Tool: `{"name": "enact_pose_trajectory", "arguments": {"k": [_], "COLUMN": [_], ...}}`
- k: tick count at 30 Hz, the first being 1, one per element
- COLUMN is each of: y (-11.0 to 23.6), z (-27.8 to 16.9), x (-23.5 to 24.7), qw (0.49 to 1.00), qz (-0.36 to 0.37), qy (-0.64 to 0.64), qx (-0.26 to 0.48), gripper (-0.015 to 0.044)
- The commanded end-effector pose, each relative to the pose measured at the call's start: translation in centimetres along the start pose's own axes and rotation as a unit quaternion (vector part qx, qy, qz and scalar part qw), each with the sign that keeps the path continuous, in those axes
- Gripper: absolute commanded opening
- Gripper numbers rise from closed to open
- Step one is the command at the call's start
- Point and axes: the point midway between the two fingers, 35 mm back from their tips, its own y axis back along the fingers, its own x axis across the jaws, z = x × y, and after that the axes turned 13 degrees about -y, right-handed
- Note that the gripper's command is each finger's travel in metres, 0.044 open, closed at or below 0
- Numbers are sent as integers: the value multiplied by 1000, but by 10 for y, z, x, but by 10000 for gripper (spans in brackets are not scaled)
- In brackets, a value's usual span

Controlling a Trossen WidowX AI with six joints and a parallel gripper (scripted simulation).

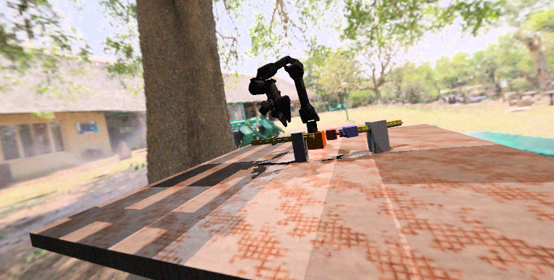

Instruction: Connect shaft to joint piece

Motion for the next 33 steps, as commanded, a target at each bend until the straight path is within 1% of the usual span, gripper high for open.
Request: {"name": "enact_pose_trajectory", "arguments": {"k": [1,13,20,28,30,33], "y": [6,25,38,53,55,55], "z": [15,65,93,123,127,128], "x": [-4,-22,-38,-58,-62,-62], "qw": [998,967,931,876,866,864], "qz": [-7,-47,-87,-140,-148,-150], "qy": [55,241,344,453,469,471], "qx": [-19,-71,-88,-93,-92,-92], "gripper": [440,440,440,440,440,440]}}
